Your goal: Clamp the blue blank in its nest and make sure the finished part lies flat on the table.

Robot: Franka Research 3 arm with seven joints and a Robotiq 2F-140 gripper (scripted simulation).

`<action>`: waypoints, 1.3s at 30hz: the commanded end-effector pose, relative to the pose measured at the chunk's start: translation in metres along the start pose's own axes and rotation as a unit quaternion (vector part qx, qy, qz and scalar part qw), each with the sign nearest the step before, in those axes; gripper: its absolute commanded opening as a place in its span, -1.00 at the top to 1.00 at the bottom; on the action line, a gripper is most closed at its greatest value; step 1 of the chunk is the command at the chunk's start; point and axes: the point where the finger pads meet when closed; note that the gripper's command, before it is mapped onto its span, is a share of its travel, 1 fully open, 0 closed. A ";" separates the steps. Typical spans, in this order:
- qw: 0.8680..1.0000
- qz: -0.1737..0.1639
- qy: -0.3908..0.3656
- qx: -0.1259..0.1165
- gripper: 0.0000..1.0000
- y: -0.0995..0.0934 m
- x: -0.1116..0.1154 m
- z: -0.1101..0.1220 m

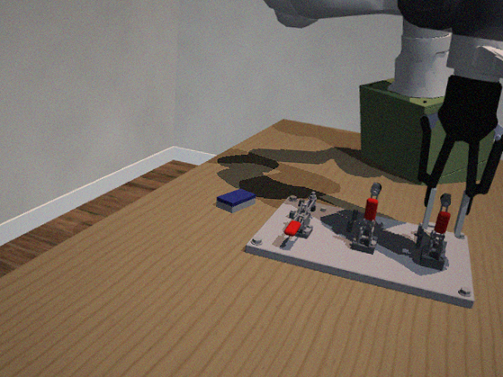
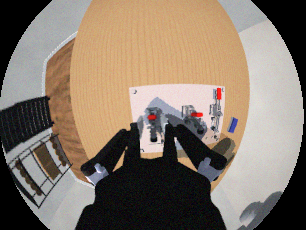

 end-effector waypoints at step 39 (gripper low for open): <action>1.000 -0.002 0.002 0.000 0.44 -0.049 0.002 0.000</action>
Point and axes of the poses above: the point where the finger pads meet when closed, its own y axis out along the fingers, its own z axis across the jaws, x = y × z, and after that the axes turned 9 degrees about -y, right-handed
